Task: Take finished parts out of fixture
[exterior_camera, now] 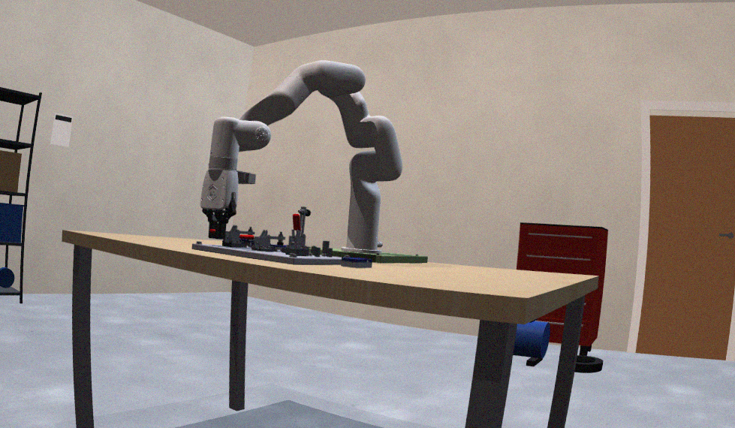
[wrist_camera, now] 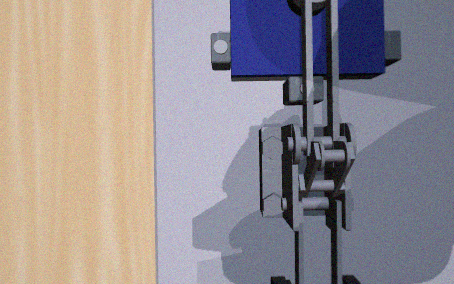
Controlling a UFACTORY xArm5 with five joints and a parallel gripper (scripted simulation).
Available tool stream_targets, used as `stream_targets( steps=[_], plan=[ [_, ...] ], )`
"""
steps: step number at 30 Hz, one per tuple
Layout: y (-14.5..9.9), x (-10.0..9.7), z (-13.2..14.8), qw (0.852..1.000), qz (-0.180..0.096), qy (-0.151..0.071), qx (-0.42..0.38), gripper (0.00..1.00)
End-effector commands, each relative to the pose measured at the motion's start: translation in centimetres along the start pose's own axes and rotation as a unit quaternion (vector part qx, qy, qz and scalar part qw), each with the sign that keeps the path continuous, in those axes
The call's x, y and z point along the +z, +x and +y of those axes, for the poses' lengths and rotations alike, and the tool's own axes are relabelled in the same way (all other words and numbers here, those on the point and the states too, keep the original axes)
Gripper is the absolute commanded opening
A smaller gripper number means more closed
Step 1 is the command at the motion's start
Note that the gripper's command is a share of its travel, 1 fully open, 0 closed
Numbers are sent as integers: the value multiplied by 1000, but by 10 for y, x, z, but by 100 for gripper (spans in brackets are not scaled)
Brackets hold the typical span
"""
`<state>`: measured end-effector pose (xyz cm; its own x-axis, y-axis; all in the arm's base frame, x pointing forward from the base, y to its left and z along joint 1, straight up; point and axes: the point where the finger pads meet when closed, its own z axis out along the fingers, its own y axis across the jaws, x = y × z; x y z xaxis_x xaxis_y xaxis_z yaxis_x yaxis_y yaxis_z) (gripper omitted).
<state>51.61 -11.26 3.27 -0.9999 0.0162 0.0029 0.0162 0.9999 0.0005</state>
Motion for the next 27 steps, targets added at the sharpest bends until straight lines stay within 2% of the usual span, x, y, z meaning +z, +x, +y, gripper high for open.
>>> stream_targets(
  steps=[1, 27],
  plan=[
    [-1, -4, 0, 1000, -2, 0, 0, 0],
    [6, -16, 0, 1000, -2, 0, 0, 0]
  ],
)
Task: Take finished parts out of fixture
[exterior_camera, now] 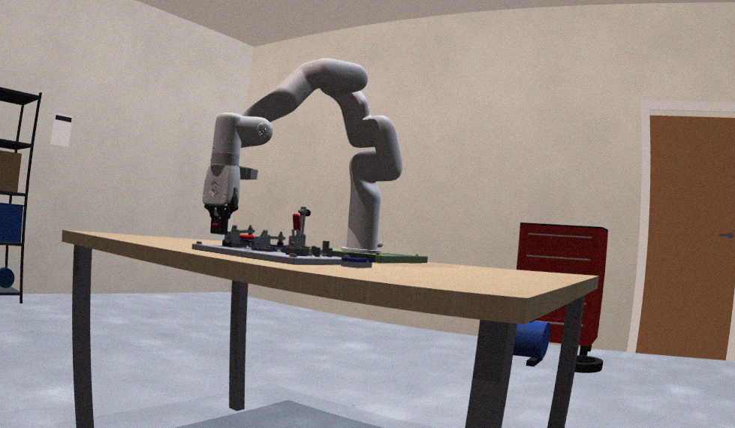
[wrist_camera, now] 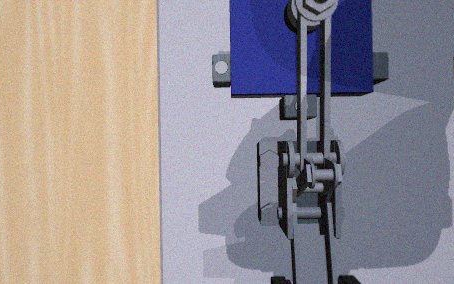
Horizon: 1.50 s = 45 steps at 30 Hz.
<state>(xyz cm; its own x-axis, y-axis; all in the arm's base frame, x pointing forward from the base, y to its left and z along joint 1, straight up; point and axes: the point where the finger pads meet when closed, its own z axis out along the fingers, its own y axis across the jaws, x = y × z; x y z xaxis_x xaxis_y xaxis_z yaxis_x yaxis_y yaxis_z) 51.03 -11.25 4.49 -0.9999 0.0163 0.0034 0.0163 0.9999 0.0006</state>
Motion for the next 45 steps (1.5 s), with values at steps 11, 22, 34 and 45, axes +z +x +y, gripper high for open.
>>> stream_targets(
  steps=[11, 22, 34, 45],
  plan=[
    [5, -10, 0, 1000, -2, 0, 0, 0],
    [12, -15, 0, 1000, -2, 0, 0, 0],
    [21, -20, 0, 1000, -2, 0, 0, 0],
    [28, -21, 0, 1000, -2, 0, 0, 0]
  ],
)
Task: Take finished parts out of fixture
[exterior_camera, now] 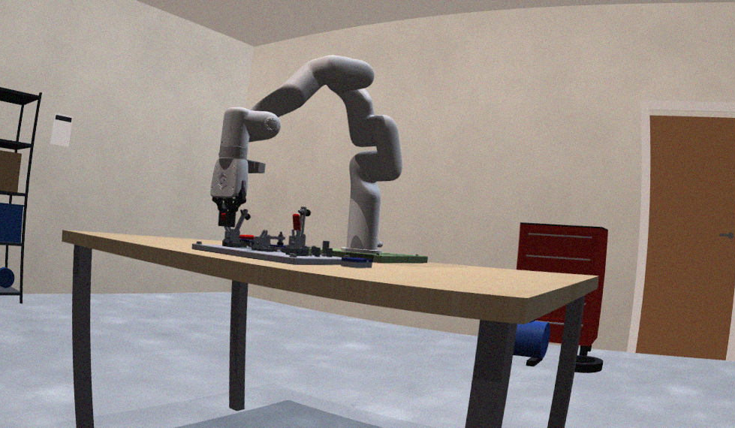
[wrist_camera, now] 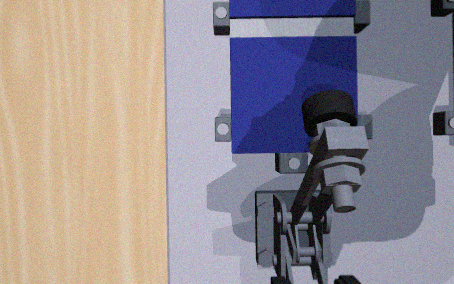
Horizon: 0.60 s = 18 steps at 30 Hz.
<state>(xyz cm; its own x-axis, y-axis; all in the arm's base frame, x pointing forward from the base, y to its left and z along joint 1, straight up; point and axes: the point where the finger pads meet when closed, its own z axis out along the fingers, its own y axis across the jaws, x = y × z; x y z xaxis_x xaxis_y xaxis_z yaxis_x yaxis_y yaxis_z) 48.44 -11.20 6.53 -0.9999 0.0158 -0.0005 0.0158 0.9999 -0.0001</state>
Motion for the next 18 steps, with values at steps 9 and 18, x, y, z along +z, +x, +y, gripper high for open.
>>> stream_targets(
  steps=[9, 18],
  plan=[
    [7, -2, 0, 1000, 0, 0, 0, 0],
    [10, -2, 0, 1000, 0, 0, 0, 0]
  ],
)
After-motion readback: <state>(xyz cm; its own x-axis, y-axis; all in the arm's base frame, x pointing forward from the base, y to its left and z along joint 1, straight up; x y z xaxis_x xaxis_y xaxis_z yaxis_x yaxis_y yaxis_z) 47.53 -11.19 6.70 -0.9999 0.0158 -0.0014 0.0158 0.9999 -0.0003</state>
